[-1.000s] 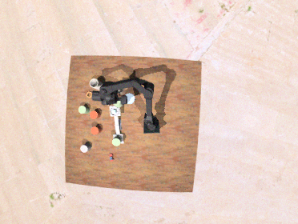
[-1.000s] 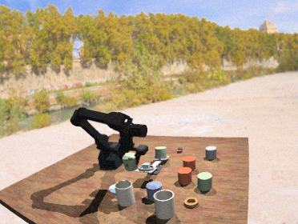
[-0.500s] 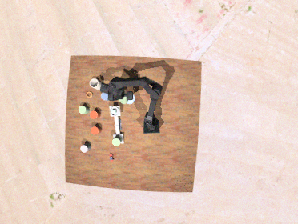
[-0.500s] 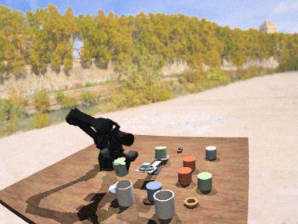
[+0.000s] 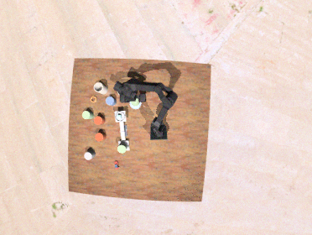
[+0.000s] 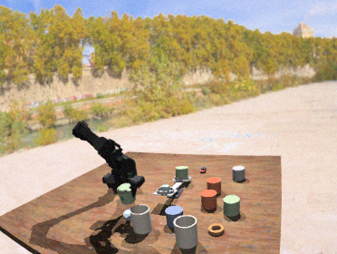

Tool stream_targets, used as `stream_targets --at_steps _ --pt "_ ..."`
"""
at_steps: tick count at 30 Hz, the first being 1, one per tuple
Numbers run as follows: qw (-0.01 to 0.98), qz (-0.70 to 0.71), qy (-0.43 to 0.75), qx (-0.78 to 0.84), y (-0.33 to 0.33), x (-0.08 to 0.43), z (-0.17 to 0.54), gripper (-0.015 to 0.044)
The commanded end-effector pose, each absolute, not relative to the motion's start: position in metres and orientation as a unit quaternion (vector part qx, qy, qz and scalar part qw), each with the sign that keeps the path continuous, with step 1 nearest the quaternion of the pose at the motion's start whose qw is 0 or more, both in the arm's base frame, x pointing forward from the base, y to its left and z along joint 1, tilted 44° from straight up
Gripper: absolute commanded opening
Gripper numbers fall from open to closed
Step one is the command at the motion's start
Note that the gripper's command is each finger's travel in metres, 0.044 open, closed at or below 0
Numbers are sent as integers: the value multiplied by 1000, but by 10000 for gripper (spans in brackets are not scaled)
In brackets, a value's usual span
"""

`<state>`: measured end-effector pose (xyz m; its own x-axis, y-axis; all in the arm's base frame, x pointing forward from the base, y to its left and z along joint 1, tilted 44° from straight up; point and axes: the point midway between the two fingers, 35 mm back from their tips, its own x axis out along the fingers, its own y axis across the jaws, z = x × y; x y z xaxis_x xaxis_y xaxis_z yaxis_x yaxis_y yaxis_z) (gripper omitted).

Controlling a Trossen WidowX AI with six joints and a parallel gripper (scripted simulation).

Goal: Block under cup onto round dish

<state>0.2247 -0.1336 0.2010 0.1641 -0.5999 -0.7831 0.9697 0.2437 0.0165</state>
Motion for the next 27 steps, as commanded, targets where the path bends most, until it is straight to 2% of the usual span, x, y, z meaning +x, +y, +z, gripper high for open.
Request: stream_targets --at_steps 1,27 --pt "715 -549 337 271 -141 215 201 0" --pt "734 -558 308 236 -179 149 202 0"
